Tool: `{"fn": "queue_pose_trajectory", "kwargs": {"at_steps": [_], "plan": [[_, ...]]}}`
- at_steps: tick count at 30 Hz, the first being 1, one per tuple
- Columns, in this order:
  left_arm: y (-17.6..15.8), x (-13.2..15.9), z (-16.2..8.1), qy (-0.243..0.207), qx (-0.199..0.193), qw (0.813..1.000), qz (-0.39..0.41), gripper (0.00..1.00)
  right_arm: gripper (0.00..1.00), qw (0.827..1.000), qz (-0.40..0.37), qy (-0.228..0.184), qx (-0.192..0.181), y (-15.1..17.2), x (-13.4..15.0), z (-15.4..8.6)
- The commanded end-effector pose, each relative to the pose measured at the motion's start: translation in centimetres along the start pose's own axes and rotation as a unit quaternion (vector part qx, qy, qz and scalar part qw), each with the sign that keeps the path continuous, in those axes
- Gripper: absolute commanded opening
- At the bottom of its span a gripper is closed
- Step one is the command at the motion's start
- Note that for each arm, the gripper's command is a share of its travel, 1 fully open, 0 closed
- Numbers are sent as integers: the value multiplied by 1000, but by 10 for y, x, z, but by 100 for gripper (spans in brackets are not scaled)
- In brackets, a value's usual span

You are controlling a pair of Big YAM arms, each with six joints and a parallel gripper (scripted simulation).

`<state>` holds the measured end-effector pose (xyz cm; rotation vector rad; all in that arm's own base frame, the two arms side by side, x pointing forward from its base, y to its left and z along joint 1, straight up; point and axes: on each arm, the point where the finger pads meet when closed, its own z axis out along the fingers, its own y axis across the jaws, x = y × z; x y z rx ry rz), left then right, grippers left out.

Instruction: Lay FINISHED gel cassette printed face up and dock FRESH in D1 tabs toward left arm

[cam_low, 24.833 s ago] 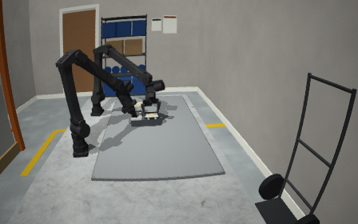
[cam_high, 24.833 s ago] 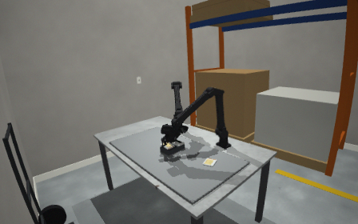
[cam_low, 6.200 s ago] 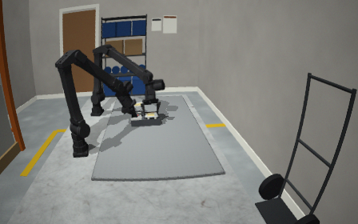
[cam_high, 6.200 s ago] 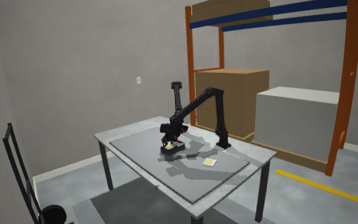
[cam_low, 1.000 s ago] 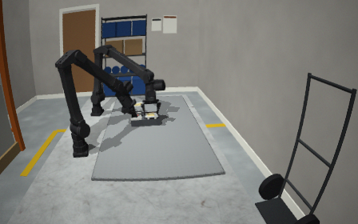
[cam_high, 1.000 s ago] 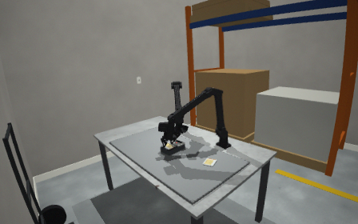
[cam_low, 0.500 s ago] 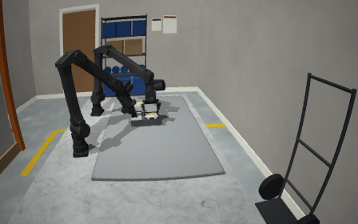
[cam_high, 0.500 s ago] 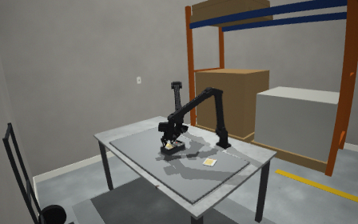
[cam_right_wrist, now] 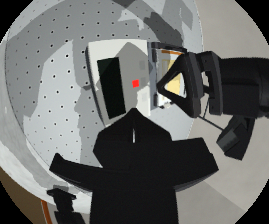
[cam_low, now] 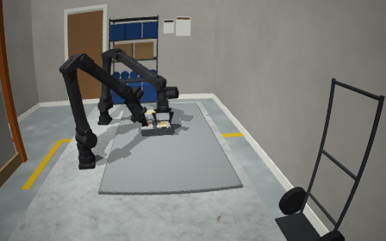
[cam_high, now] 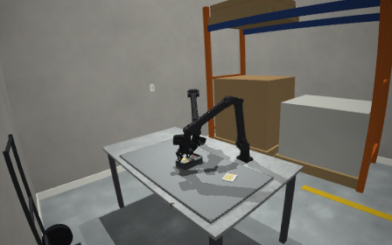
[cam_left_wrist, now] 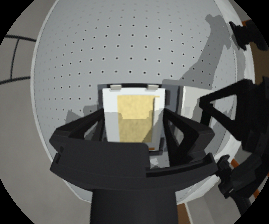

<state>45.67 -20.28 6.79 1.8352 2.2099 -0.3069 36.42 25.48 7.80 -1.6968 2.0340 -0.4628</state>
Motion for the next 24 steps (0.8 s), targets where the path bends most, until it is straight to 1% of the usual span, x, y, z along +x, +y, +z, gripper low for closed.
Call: {"fn": "queue_pose_trajectory", "kwargs": {"at_steps": [1,13,24], "plan": [[11,7,18,0,-4,1000,0,0,0,997,-25,52,-56,50,36,38],[5,1,4,0,-4,1000,0,0,0,997,-25,52,-56,50,36,38],[2,-1,-3,0,-4,1000,0,0,0,997,-25,52,-56,50,36,38]]}}
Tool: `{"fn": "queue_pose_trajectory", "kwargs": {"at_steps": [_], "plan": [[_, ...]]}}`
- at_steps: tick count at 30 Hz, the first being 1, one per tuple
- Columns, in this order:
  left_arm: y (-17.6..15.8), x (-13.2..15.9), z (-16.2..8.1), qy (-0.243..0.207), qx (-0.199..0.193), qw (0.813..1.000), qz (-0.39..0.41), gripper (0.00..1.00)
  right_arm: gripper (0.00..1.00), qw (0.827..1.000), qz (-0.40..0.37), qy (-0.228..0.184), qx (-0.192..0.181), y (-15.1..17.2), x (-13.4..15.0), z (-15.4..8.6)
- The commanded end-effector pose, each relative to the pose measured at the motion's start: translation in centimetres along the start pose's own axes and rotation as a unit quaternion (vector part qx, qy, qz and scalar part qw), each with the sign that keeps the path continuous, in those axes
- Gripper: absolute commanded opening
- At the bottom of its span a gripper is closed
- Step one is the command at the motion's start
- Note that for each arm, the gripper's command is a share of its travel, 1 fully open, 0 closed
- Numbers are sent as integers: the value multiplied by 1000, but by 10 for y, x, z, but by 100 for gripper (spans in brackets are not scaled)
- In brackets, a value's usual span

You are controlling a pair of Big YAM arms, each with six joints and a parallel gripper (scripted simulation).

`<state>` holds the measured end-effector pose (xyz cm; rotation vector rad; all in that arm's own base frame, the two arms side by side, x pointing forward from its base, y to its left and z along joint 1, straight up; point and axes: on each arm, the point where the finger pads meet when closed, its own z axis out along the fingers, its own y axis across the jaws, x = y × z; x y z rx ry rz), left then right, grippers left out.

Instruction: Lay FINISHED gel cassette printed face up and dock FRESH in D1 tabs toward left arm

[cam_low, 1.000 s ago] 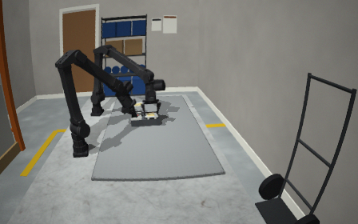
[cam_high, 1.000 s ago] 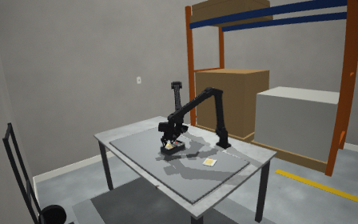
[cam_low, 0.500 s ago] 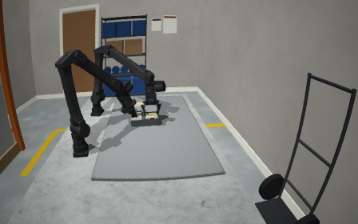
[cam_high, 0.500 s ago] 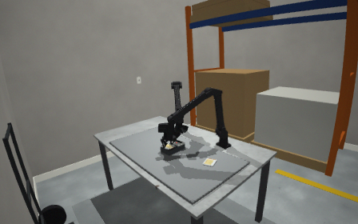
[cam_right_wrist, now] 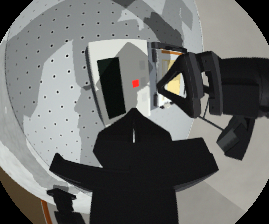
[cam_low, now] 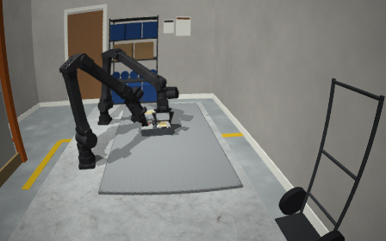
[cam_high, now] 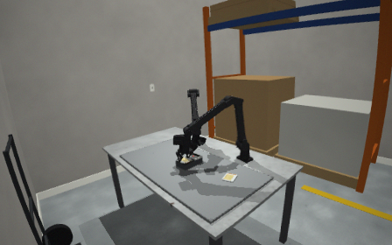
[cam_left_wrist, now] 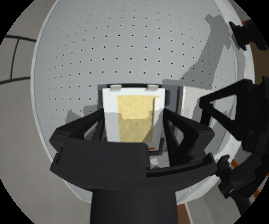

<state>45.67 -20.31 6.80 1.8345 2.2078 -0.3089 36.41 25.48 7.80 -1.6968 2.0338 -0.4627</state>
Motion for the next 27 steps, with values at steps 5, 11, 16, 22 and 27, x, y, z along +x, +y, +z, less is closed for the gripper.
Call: {"fn": "queue_pose_trajectory", "kwargs": {"at_steps": [5,11,16,22,27], "plan": [[2,-1,-3,1,-4,1000,0,0,0,1000,0,-1,0,46,33,35],[2,-1,-3,1,-4,1000,0,0,0,1000,0,-1,0,42,30,32],[2,-1,-3,1,-4,1000,0,0,0,1000,0,-1,0,37,27,29],[2,-1,-3,1,-4,1000,0,0,0,1000,0,-1,0,32,23,24],[2,-1,-3,1,-4,1000,0,0,0,1000,0,-1,0,29,21,22]]}}
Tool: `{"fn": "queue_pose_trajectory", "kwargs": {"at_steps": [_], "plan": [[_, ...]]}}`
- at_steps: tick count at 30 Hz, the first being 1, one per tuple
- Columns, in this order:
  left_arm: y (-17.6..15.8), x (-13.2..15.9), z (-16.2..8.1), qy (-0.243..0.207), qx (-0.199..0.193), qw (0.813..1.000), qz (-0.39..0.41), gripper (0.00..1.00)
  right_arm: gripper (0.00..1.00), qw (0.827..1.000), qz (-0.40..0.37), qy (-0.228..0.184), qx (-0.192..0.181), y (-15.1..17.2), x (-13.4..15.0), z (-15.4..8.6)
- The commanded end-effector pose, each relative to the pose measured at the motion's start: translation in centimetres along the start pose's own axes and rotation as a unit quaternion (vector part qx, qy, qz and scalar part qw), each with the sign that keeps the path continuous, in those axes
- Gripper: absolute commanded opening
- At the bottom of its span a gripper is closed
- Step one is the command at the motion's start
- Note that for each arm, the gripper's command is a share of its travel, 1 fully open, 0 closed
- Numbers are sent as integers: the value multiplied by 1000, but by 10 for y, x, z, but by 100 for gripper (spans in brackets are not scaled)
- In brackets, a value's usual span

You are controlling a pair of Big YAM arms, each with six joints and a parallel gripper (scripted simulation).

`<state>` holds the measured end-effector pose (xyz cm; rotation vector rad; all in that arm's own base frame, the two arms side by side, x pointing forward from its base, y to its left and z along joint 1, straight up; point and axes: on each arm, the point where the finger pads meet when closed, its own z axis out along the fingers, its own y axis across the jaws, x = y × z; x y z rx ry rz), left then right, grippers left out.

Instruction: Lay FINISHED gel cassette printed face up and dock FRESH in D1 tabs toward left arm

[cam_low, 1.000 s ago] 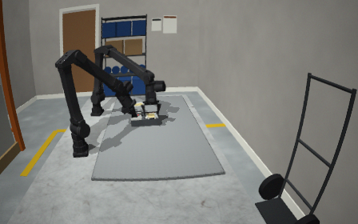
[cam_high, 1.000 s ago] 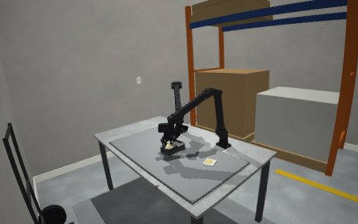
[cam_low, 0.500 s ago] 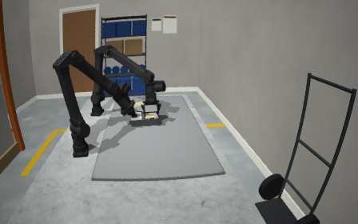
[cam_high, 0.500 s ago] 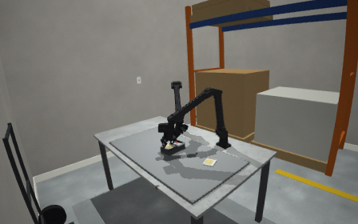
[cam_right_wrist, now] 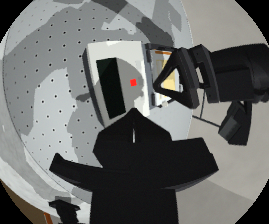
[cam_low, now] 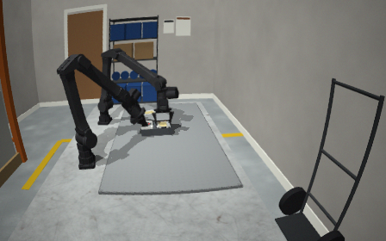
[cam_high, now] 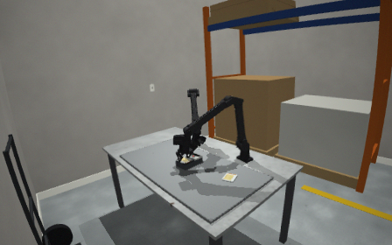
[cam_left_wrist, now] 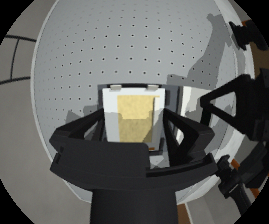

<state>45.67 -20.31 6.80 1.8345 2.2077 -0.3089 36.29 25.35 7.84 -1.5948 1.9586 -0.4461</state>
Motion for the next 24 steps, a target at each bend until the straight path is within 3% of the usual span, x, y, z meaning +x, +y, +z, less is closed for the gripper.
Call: {"fn": "queue_pose_trajectory", "kwargs": {"at_steps": [1,24], "plan": [[2,-1,-3,1,-4,1000,0,0,0,998,-21,42,-41,28,22,19],[2,-1,-3,1,-4,1000,0,0,0,998,-21,42,-41,9,6,7]]}}
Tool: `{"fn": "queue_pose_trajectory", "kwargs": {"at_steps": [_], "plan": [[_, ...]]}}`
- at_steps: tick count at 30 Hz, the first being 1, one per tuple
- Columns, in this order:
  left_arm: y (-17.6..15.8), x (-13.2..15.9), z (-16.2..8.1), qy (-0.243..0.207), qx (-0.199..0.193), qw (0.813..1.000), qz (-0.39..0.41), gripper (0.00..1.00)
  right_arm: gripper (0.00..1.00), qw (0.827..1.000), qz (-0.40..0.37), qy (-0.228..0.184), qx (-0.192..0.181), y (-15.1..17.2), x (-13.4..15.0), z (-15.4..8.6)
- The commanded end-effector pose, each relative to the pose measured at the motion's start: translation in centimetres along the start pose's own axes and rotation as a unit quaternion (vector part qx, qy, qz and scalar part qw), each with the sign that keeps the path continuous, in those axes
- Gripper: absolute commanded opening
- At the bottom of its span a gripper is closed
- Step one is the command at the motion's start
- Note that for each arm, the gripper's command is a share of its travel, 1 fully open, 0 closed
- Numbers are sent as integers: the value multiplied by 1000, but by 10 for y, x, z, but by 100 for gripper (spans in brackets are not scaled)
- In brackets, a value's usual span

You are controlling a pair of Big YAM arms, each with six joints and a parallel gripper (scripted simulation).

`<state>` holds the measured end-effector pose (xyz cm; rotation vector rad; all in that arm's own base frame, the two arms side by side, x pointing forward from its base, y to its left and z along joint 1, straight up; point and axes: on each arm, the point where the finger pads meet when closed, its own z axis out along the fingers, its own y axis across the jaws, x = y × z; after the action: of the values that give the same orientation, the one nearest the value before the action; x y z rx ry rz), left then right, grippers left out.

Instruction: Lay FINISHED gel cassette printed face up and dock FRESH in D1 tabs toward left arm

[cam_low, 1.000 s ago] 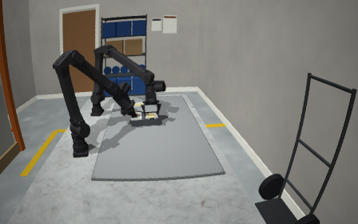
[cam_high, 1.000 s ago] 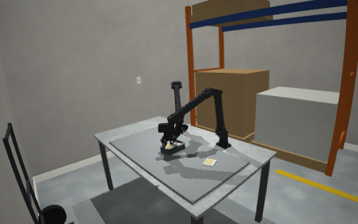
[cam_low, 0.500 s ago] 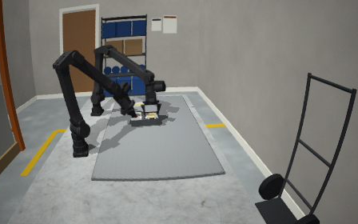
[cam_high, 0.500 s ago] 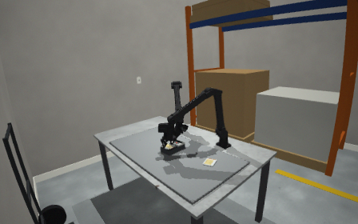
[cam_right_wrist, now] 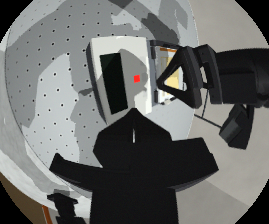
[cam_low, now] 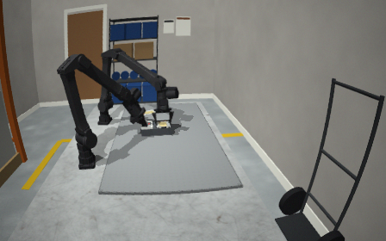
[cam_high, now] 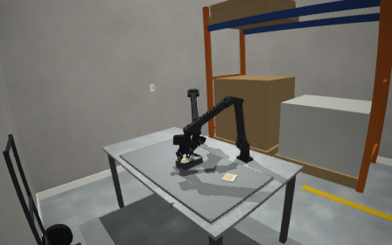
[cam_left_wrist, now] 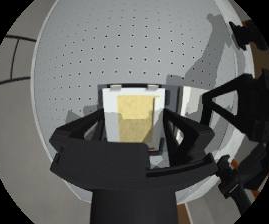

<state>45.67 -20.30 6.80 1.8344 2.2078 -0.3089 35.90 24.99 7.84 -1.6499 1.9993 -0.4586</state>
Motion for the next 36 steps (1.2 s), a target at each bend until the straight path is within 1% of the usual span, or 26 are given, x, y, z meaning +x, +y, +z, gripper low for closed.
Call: {"fn": "queue_pose_trajectory", "kwargs": {"at_steps": [1,12,18,33,36], "plan": [[2,-1,-3,1,-4,1000,0,0,0,1000,-9,18,-20,5,0,9],[2,-1,-3,1,-4,1000,0,0,0,1000,-9,18,-20,-3,-6,3],[2,-1,-3,1,-4,1000,0,0,0,1000,-9,18,-20,-4,-6,-1],[2,-1,-3,1,-4,1000,0,0,0,1000,-9,18,-20,-4,-6,-1],[2,-1,-3,1,-4,1000,0,0,0,1000,-7,14,-16,-4,-7,-5]]}}
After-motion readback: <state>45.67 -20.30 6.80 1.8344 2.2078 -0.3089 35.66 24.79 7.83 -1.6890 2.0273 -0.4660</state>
